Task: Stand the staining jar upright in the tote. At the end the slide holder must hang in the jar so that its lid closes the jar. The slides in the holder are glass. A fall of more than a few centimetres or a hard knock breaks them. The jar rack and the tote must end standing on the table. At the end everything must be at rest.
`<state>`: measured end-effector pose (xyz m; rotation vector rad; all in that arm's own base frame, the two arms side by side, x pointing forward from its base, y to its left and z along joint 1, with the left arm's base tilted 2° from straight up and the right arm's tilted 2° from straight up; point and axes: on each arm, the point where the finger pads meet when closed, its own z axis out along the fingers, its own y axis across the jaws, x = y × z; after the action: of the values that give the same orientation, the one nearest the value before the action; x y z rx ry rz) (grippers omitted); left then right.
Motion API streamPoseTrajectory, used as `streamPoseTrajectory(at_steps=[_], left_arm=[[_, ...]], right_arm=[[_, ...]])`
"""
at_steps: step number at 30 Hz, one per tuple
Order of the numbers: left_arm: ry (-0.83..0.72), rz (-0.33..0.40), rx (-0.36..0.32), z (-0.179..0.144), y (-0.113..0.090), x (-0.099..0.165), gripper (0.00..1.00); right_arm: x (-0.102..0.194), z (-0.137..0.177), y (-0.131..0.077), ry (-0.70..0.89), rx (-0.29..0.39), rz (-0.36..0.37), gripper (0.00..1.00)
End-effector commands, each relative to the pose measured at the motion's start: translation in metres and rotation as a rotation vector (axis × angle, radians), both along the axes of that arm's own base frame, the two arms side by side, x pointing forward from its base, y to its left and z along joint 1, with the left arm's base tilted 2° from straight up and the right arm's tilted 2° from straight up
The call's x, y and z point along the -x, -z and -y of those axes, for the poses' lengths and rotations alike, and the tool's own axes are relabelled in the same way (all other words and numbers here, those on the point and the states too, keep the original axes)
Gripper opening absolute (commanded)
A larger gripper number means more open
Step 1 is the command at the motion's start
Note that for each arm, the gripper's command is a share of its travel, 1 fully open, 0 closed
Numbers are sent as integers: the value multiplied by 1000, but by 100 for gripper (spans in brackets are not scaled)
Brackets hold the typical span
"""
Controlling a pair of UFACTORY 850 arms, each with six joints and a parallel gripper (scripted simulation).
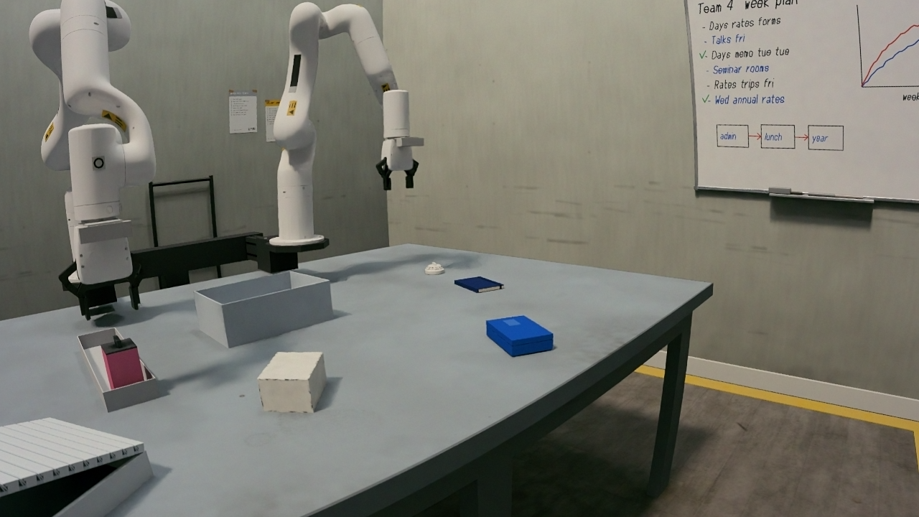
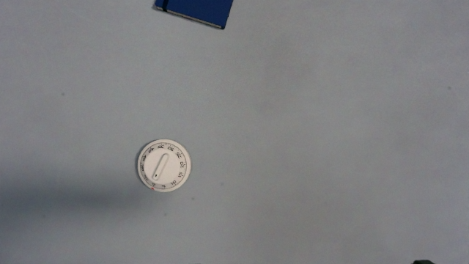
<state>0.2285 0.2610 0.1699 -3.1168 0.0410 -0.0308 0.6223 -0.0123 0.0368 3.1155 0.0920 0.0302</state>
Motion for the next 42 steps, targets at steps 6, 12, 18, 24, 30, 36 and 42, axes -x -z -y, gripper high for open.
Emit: streamPoseTrajectory(at_steps=[6,12,18,24,30,36,42], left_arm=[[0,1,-1,-1,0,0,100],[0,1,-1,-1,0,0,100],[0,1,-1,-1,0,0,100],[0,1,-1,-1,0,0,100],[0,1,-1,-1,0,0,100],[0,1,-1,-1,0,0,100],[0,1,-1,-1,0,0,100]], right_arm=[[-2,0,16,0,0,3,100],[-2,1,23,0,0,3,100],[-2,1,33,0,0,3,100],[-2,1,43,0,0,3,100],[-2,1,49,0,0,2,100],[-3,1,59,0,0,2,100],[-3,2,68,0,0,2,100]])
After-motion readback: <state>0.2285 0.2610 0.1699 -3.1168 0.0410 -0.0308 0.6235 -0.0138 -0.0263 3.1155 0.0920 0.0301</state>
